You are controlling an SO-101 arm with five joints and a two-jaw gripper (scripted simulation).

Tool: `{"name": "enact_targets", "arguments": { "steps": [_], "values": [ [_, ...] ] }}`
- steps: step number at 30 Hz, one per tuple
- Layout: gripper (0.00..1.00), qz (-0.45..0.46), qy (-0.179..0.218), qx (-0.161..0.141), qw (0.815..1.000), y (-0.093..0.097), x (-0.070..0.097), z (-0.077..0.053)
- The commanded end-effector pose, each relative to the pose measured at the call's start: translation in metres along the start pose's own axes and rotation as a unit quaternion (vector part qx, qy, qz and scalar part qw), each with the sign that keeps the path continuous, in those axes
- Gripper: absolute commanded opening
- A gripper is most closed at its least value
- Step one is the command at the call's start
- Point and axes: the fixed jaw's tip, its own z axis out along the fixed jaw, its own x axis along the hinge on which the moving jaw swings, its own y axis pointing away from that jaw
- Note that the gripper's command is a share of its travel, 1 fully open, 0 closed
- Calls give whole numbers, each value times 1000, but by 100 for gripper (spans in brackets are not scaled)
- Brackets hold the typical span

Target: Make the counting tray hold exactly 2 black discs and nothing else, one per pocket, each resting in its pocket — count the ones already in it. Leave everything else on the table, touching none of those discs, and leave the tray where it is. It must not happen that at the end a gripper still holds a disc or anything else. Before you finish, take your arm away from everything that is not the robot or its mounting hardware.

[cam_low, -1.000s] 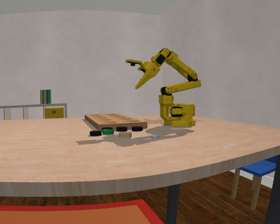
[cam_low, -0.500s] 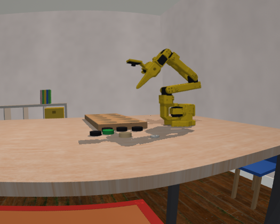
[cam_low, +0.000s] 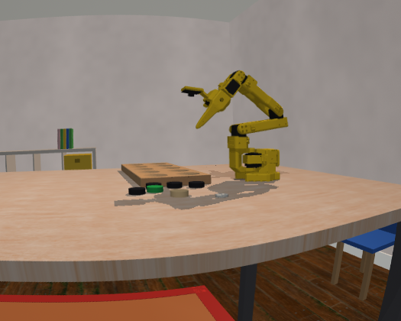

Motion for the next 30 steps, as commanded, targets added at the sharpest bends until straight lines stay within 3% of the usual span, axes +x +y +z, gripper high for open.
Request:
{"name": "enact_targets", "arguments": {
  "steps": [1, 30],
  "values": [
    [100, 3, -9, -3, 1000, 1, -4, -3],
    [100, 2, -3, -2, 1000, 1, -3, -2]
  ]
}}
